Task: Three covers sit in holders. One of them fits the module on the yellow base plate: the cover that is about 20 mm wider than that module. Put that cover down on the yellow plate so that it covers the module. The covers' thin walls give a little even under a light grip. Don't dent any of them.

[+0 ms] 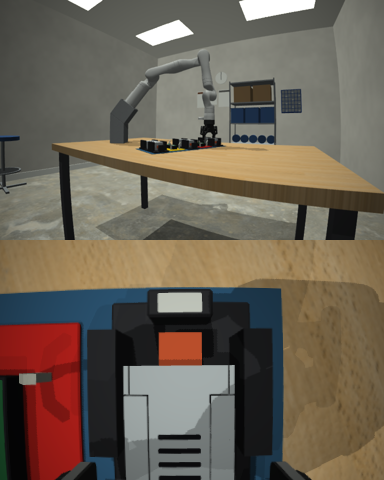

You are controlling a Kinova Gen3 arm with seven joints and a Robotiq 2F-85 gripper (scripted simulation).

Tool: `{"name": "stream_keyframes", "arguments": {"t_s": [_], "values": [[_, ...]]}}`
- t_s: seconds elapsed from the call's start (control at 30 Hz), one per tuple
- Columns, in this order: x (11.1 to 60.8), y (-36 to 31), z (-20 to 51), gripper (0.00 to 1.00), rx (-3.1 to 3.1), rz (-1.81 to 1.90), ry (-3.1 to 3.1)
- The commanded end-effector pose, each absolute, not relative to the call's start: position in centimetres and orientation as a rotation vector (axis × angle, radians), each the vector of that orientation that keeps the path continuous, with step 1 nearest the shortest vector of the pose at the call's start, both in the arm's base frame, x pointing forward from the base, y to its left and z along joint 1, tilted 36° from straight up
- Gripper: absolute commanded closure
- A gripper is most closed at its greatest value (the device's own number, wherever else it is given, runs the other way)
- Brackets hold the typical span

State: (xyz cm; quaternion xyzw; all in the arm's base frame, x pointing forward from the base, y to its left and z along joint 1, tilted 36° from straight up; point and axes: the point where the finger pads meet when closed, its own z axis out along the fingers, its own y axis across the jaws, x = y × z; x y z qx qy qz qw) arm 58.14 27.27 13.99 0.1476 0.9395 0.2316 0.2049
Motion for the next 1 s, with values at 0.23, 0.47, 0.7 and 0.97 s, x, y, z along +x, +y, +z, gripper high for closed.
{"name": "stream_keyframes", "arguments": {"t_s": [0.23, 0.47, 0.7, 0.97], "values": [[58.35, 27.24, 13.88, 0.00, 0.411, 0.645, 2.617], [58.66, 27.19, 13.90, 0.00, 0.402, 0.642, 2.613], [58.70, 27.18, 13.90, 0.00, 0.401, 0.642, 2.613], [58.46, 27.27, 13.87, 0.30, 0.414, 0.647, 2.616]]}}
